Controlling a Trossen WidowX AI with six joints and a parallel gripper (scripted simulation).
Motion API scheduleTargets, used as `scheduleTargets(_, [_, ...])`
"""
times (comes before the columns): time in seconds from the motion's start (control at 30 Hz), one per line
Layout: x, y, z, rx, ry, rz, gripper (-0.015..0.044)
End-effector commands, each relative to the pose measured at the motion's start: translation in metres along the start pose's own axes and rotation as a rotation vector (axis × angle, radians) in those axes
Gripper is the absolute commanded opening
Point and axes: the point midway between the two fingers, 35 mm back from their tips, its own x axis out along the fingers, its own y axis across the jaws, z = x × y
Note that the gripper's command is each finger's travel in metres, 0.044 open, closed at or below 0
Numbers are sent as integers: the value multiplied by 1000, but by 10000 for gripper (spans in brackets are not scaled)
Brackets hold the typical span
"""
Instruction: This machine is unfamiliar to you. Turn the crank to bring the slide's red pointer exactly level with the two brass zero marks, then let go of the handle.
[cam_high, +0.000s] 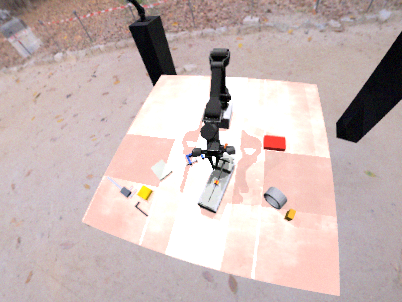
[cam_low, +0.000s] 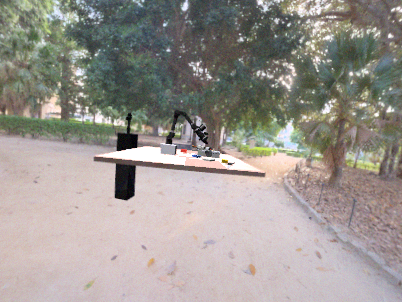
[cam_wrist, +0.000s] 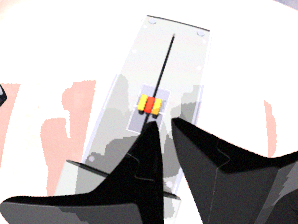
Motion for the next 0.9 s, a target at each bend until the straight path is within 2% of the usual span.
scheduleTargets(0.0, [0,0,0,0,0,0,105])
scheduleTargets(0.43, [0,0,0,0,0,0,440])
scheduleTargets(0.47, [0,0,0,0,0,0,440])
scheduleTargets(0.87, [0,0,0,0,0,0,125])
